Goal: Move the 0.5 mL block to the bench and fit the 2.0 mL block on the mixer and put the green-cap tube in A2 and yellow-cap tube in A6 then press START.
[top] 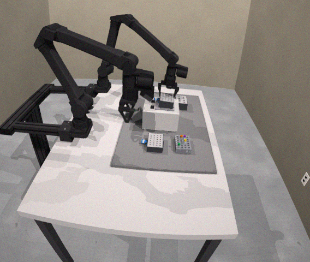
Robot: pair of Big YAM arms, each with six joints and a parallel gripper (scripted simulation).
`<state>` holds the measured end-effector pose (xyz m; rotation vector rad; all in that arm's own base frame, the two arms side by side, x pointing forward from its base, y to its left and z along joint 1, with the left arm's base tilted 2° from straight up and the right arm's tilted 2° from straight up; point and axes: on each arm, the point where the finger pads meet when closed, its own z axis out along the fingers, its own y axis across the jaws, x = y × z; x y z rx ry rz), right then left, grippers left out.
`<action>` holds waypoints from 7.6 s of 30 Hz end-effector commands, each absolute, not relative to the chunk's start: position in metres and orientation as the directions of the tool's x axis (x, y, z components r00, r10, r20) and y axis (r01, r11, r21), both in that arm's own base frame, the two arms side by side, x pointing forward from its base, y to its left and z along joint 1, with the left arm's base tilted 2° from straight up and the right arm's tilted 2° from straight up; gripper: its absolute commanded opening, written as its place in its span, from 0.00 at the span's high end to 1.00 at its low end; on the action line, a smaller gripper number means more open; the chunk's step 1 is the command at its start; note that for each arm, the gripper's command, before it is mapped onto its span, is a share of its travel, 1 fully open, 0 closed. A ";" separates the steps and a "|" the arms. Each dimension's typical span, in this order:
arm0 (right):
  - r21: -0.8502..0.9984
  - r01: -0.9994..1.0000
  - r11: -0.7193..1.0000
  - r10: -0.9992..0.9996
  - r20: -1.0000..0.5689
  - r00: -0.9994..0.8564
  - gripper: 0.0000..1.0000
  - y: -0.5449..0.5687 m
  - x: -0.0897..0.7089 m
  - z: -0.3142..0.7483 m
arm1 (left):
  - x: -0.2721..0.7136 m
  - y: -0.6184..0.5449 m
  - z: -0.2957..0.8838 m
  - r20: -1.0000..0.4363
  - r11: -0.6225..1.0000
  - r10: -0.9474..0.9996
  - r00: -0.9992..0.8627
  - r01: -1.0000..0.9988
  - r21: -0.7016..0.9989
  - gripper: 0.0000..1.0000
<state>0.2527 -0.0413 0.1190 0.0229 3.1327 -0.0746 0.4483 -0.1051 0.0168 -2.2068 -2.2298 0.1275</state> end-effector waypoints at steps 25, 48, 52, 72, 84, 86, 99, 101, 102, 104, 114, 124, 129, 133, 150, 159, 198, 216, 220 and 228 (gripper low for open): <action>-0.054 0.012 0.998 0.010 -0.047 -0.999 0.00 -0.044 0.264 0.137 | 0.454 -0.087 0.008 -0.027 0.054 0.998 -0.055 0.998 -0.035 1.00; -0.050 0.011 0.999 0.011 -0.011 -1.000 0.00 -0.042 0.251 0.124 | 0.456 -0.086 0.005 -0.028 0.054 0.998 -0.055 0.998 -0.030 1.00; -0.054 0.013 0.998 0.011 -0.043 -0.999 0.00 -0.044 0.261 0.130 | 0.457 -0.086 0.005 -0.028 0.054 0.998 -0.055 0.998 -0.029 1.00; -0.057 0.015 0.998 0.011 -0.066 -0.998 0.00 -0.045 0.270 0.141 | 0.458 -0.086 0.003 -0.029 0.054 0.998 -0.055 0.998 -0.025 1.00; -0.054 0.014 0.998 0.012 -0.042 -0.999 0.00 -0.044 0.262 0.134 | 0.459 -0.085 0.001 -0.029 0.054 0.998 -0.055 0.998 -0.023 1.00; -0.054 0.014 0.998 0.012 -0.042 -0.999 0.00 -0.044 0.261 0.131 | 0.459 -0.085 0.001 -0.029 0.054 0.998 -0.055 0.998 -0.023 1.00; -0.054 0.014 0.998 0.012 -0.036 -0.999 0.00 -0.044 0.257 0.122 | 0.460 -0.084 0.000 -0.031 0.054 0.998 -0.054 0.998 -0.019 1.00; -0.054 0.014 0.998 0.012 -0.033 -0.999 0.00 -0.044 0.256 0.123 | 0.459 -0.083 0.000 -0.031 0.054 0.998 -0.054 0.998 -0.019 1.00; -0.054 0.014 0.998 0.012 -0.033 -0.999 0.00 -0.044 0.257 0.125 | 0.459 -0.083 -0.001 -0.031 0.054 0.998 -0.054 0.998 -0.019 1.00; -0.054 0.014 0.998 0.012 -0.033 -0.999 0.00 -0.044 0.258 0.128 | 0.459 -0.083 -0.001 -0.031 0.054 0.998 -0.054 0.998 -0.019 1.00; -0.055 0.015 0.998 0.013 -0.046 -0.999 0.00 -0.045 0.264 0.138 | 0.458 -0.080 -0.002 -0.031 0.054 0.998 -0.054 0.998 -0.019 1.00; -0.060 0.018 0.998 0.013 -0.083 -0.996 0.00 -0.046 0.274 0.142 | 0.456 -0.079 -0.003 -0.031 0.054 0.998 -0.054 0.998 -0.020 0.00; -0.059 0.018 0.998 0.013 -0.080 -0.997 0.00 -0.046 0.273 0.140 | 0.456 -0.079 -0.003 -0.031 0.054 0.998 -0.054 0.998 -0.020 0.00; -0.058 0.017 0.998 0.013 -0.068 -0.998 0.00 -0.045 0.268 0.134 | 0.456 -0.079 -0.003 -0.031 0.054 0.998 -0.054 0.998 -0.020 0.00; -0.051 0.014 0.999 0.014 -0.006 -1.000 0.00 -0.043 0.249 0.122 | 0.456 -0.079 -0.003 -0.031 0.054 0.998 -0.054 0.998 -0.020 0.00; -0.055 0.016 0.998 0.014 -0.037 -0.999 0.00 -0.044 0.259 0.128 | 0.479 -0.082 0.009 -0.076 0.031 0.997 -0.031 1.000 0.000 0.00; -0.055 0.017 0.998 0.015 -0.037 -0.999 0.00 -0.044 0.257 0.123 | 0.469 -0.092 0.016 -0.080 -0.001 0.997 0.001 1.000 0.001 0.00; -0.059 0.020 0.998 0.016 -0.070 -0.997 0.00 -0.046 0.269 0.135 | 0.472 -0.095 0.033 -0.085 -0.007 0.996 0.008 1.000 0.013 0.00; -0.060 0.020 0.998 0.016 -0.076 -0.997 0.00 -0.046 0.272 0.138 | 0.474 -0.098 0.035 -0.086 -0.011 0.996 0.013 1.000 0.018 0.00; -0.061 0.021 0.998 0.016 -0.082 -0.997 0.00 -0.047 0.274 0.140 | 0.476 -0.097 0.028 -0.085 -0.003 0.996 0.003 1.000 0.009 0.00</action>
